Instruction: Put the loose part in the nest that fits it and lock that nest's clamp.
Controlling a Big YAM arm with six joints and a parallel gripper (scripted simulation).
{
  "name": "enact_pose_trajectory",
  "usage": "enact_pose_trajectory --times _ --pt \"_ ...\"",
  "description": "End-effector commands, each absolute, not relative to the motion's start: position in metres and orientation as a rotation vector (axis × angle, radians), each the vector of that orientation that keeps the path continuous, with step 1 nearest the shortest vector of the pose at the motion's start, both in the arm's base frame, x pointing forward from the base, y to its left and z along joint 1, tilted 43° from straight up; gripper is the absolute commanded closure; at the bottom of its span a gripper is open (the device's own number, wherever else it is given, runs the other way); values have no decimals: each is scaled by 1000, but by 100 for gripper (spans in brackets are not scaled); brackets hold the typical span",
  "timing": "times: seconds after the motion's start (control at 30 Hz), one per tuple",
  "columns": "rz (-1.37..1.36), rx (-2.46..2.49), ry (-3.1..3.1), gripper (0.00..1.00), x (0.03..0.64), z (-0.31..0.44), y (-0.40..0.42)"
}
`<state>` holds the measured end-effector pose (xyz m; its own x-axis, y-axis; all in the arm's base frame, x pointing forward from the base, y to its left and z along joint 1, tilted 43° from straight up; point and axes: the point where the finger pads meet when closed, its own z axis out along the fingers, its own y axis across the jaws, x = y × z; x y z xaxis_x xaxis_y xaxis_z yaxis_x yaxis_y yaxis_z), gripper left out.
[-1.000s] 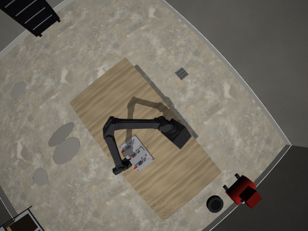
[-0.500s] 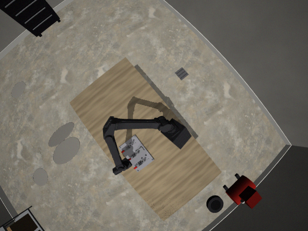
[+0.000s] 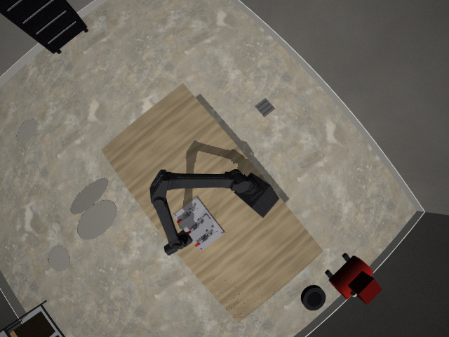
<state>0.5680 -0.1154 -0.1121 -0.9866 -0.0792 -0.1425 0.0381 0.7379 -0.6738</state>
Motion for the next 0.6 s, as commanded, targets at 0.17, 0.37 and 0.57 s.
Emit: enact_pose_trajectory --times 0.17,0.37,0.57 --pt "-1084 -11 2782 100 573 -123 -131" --pt "-1084 -8 2783 100 572 -123 -131" --pt "-1084 -8 2783 100 572 -123 -131"
